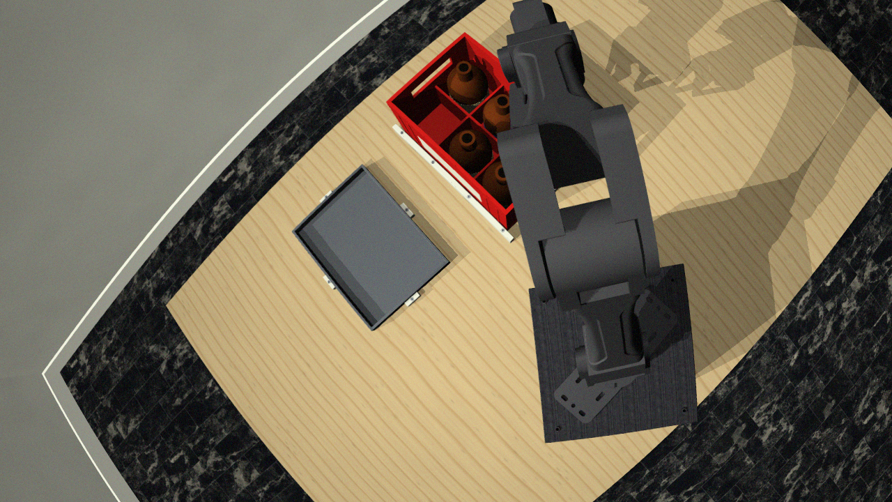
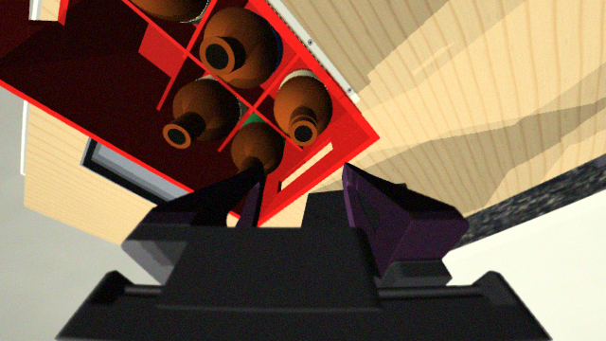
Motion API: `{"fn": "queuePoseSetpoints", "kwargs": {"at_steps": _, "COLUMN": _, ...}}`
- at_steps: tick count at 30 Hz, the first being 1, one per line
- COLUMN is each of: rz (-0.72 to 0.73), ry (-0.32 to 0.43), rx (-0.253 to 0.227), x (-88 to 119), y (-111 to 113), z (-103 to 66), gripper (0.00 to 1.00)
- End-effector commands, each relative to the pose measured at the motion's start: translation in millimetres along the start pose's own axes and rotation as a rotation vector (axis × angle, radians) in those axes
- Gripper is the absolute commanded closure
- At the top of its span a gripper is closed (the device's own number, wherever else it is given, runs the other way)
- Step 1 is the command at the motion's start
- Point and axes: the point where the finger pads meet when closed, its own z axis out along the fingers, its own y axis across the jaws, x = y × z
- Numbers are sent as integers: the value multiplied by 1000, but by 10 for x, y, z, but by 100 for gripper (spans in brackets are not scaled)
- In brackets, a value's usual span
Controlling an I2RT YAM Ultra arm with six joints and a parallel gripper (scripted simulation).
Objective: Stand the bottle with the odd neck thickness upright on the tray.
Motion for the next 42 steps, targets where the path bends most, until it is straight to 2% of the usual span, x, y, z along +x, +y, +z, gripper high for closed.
{"fn": "queuePoseSetpoints", "kwargs": {"at_steps": 1, "rz": 0, "ry": -53, "rx": -15, "x": -136, "y": 11, "z": -242, "gripper": 39}}
{"fn": "queuePoseSetpoints", "kwargs": {"at_steps": 20, "rz": 1, "ry": -53, "rx": -15, "x": -135, "y": 10, "z": -261, "gripper": 39}}
{"fn": "queuePoseSetpoints", "kwargs": {"at_steps": 21, "rz": -1, "ry": -69, "rx": -18, "x": -174, "y": 18, "z": -263, "gripper": 100}}
{"fn": "queuePoseSetpoints", "kwargs": {"at_steps": 42, "rz": -1, "ry": -69, "rx": -18, "x": -174, "y": 18, "z": -263, "gripper": 100}}
